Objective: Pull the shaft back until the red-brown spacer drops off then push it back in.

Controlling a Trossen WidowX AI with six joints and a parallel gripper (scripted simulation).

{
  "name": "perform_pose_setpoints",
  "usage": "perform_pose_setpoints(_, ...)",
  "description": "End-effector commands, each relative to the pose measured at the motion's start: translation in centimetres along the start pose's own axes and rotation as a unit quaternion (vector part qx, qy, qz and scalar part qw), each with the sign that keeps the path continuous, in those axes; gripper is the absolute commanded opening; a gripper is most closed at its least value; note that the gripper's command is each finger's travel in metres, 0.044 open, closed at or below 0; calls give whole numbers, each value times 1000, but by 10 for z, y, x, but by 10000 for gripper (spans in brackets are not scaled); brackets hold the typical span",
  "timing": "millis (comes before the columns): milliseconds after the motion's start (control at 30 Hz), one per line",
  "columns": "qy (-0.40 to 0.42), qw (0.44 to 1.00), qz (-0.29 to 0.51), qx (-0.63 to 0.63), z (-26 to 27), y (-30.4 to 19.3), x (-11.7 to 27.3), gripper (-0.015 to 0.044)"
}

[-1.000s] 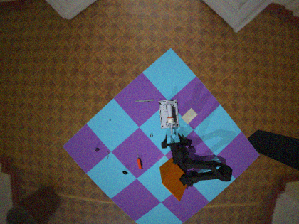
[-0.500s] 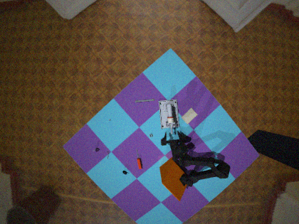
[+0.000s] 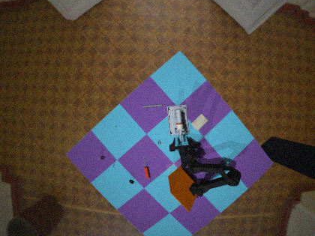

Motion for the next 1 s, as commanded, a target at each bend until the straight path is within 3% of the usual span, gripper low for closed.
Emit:
perform_pose_setpoints(0, -1, 1000, 3, -1, 0, -2, -1, 440)
perform_pose_setpoints(967, -1, 1000, 3, -1, 0, -2, -4, 440)
Point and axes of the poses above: the point midway between the two fingers, 35 mm back from their tips, its own x axis back along the fingers, its own z axis across the jaws, y = z × x, the point moved 5 cm from there along x, back along the fingers, and after that the axes turned 1 degree about x, right-handed, at the moved point
